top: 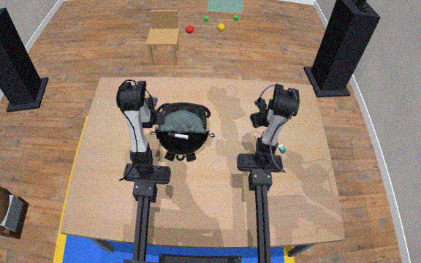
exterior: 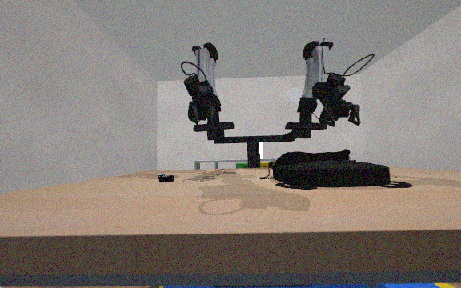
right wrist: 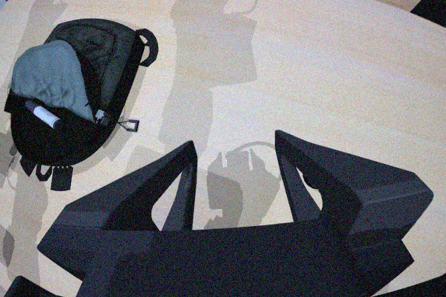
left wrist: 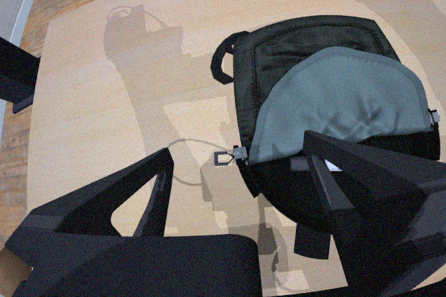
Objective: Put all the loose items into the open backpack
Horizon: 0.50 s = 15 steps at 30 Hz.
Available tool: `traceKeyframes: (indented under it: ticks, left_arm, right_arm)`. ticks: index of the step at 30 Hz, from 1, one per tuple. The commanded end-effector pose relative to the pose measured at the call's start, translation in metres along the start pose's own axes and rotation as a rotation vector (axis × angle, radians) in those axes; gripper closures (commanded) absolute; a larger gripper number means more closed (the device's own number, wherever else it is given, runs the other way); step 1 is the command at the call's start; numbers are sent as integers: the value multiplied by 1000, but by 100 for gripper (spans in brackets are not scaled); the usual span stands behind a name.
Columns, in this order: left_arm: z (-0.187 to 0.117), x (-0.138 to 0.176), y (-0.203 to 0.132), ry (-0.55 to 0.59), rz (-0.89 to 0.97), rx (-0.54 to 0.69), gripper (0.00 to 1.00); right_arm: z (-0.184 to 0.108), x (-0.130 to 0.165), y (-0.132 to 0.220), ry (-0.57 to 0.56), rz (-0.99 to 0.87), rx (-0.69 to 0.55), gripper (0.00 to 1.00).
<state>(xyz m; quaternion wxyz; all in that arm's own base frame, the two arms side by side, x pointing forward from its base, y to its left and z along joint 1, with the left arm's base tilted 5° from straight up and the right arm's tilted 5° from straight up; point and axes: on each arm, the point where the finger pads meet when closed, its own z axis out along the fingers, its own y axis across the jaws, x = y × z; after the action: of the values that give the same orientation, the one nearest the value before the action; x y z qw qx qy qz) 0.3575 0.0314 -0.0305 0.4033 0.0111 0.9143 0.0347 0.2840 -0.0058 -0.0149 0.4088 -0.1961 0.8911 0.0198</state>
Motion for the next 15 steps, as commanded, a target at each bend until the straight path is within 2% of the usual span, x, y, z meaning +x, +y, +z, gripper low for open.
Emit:
traceKeyframes:
  ticks: [1, 2, 9, 11, 15]
  left_arm:
    - [-2, -8, 0, -25, 6, 9, 10]
    - [-2, -8, 0, -25, 6, 9, 10]
    - [-2, -8, 0, -25, 6, 9, 10]
    - [-2, -8, 0, -25, 6, 9, 10]
    - [-2, -8, 0, -25, 6, 9, 10]
  right_arm:
    - [-2, 8, -1, 67, 12, -14, 46]
    - [1, 23, -3, 82, 23, -42, 46]
    - [6, 86, -59, 72, 12, -27, 46]
    - [6, 86, -59, 72, 12, -27, 46]
    - [8, 127, -83, 84, 31, -45, 46]
